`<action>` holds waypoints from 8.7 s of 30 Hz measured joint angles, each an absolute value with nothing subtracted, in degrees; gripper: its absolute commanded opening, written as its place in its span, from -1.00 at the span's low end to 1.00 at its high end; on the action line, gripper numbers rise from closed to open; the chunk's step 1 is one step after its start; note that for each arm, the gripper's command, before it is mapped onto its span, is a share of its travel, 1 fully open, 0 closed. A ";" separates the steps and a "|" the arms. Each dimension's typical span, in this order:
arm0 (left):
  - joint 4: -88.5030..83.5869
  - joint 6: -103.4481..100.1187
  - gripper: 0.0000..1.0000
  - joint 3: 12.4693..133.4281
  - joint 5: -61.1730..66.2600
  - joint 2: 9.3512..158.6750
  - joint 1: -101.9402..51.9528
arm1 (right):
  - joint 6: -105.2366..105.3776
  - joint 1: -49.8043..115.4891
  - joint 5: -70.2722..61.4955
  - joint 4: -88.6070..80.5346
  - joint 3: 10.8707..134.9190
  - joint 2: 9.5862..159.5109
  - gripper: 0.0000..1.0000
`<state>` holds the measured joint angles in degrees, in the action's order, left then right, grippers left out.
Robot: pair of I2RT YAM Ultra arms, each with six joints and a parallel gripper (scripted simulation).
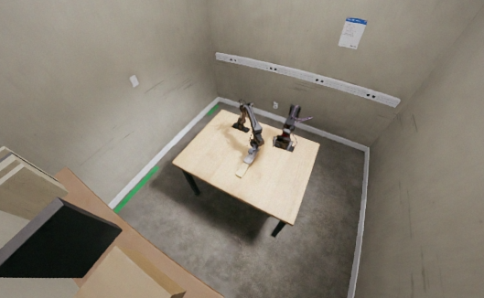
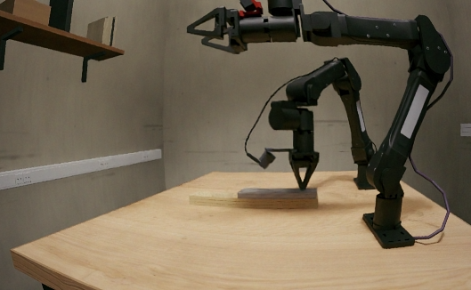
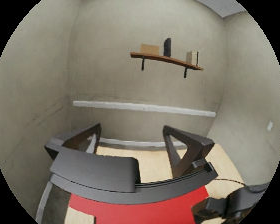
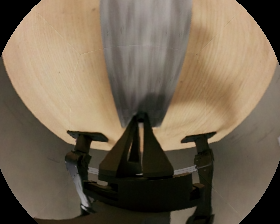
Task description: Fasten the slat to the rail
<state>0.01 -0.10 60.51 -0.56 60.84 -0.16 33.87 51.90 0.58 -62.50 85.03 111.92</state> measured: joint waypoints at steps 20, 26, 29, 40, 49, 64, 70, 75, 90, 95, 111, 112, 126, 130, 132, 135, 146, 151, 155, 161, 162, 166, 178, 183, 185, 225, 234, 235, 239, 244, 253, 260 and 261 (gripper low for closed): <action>0.01 -0.10 1.00 60.51 -0.56 60.84 -0.16 | 53.76 51.90 0.58 -62.50 85.03 111.92 -0.75; 0.01 -0.10 1.00 60.51 -0.56 60.84 -0.16 | 60.07 51.90 0.58 -62.52 85.01 111.92 -0.75; 0.01 -0.10 1.00 60.51 -0.56 60.84 -0.16 | 63.40 51.90 0.56 -62.50 85.01 111.92 -0.75; 0.01 -0.10 1.00 60.51 -0.56 60.84 -0.16 | 73.95 51.90 0.56 -62.52 85.01 111.92 -0.75; 0.01 -0.10 1.00 60.51 -0.56 60.84 -0.16 | 83.70 51.90 0.56 -62.52 85.01 111.92 -0.75; 0.01 -0.10 1.00 60.51 -0.56 60.84 -0.16 | 98.76 51.90 0.54 -62.50 85.01 111.94 -0.75; 0.01 -0.10 1.00 60.51 -0.56 60.84 -0.16 | 104.18 51.90 0.54 -62.52 85.01 111.94 -0.75; 0.01 -0.10 1.00 60.51 -0.56 60.84 -0.16 | 107.85 51.90 0.51 -62.52 85.01 111.94 -0.75; 0.01 -0.10 1.00 60.51 -0.56 60.84 -0.16 | 109.71 51.90 0.51 -62.52 85.01 111.94 -0.75; 0.01 -0.10 1.00 60.51 -0.56 60.84 -0.16 | 109.71 51.90 0.51 -62.52 85.01 111.94 -0.75; 0.01 -0.10 1.00 60.51 -0.56 60.84 -0.16 | 109.71 51.90 0.51 -62.52 85.01 111.94 -0.75; 0.01 -0.10 1.00 60.51 -0.56 60.84 -0.16 | 109.71 51.90 0.51 -62.52 85.01 111.94 -0.75; 0.01 -0.10 1.00 60.51 -0.56 60.84 -0.16 | 109.71 51.90 0.51 -62.54 85.01 111.94 -0.75; 0.01 -0.10 1.00 60.51 -0.56 60.84 -0.16 | 109.71 51.90 0.51 -62.54 85.01 111.94 -0.75; 0.01 -0.10 1.00 60.51 -0.56 60.84 -0.16 | 109.71 51.90 0.51 -62.54 85.01 111.94 -0.75; 0.01 -0.10 1.00 60.51 -0.56 60.84 -0.16 | 109.71 51.90 0.51 -62.54 85.01 111.94 -0.75; 0.01 -0.10 1.00 60.51 -0.56 60.84 -0.16 | 109.71 51.90 0.51 -62.54 85.01 111.94 -0.75; 0.01 -0.10 1.00 60.51 -0.56 60.84 -0.16 | 109.71 51.90 0.51 -62.57 85.01 111.94 -0.75; 0.01 -0.10 1.00 60.51 -0.56 60.84 -0.16 | 109.71 51.90 0.51 -62.57 85.01 111.94 -0.75; 0.01 -0.10 1.00 60.51 -0.56 60.84 -0.16 | 109.71 51.90 0.51 -62.57 85.01 111.94 -0.75; 0.01 -0.10 1.00 60.51 -0.56 60.84 -0.16 | 109.71 51.90 0.51 -62.57 85.01 111.94 -0.75; 0.01 -0.10 1.00 60.51 -0.56 60.84 -0.16 | 109.71 51.92 0.51 -62.59 85.01 111.94 -0.75; 0.01 -0.10 1.00 60.51 -0.56 60.84 -0.16 | 109.71 51.92 0.51 -62.63 85.01 111.94 -0.75; 0.01 -0.10 1.00 60.51 -0.56 60.84 -0.16 | 109.71 51.92 0.51 -62.63 85.01 111.94 -0.75; 0.01 -0.10 1.00 60.51 -0.56 60.84 -0.16 | 109.71 51.92 0.51 -62.63 85.01 111.94 -0.75; 0.01 -0.10 1.00 60.51 -0.56 60.84 -0.16 | 109.71 51.90 0.51 -62.70 85.03 111.94 -0.75; 0.01 -0.10 1.00 60.51 -0.56 60.84 -0.16 | 109.71 51.92 0.49 -62.83 85.12 111.96 -0.32; 0.01 -0.10 1.00 60.51 -0.56 60.84 -0.16 | 109.71 51.92 0.49 -62.85 85.12 111.96 -0.32; 0.01 -0.10 1.00 60.51 -0.56 60.84 -0.16 | 109.71 51.92 0.49 -62.85 85.12 111.98 -0.32; 0.01 -0.10 1.00 60.51 -0.56 60.84 -0.16 | 109.71 51.92 0.49 -62.85 85.12 111.98 -0.32; -0.10 -0.51 1.00 60.53 -0.56 61.08 -0.67 | 109.71 51.92 0.49 -62.85 85.12 111.98 -0.32; -2.96 -1.87 1.00 62.41 -0.56 64.64 -2.72 | 109.71 51.92 0.49 -62.85 85.12 111.98 -0.32; -3.60 -2.13 1.00 62.92 -0.56 65.34 -3.11 | 109.71 51.92 0.49 -62.85 85.12 111.98 -0.32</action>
<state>-3.60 -2.13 62.92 -0.56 65.34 -3.11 109.71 51.92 0.49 -62.85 85.12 111.98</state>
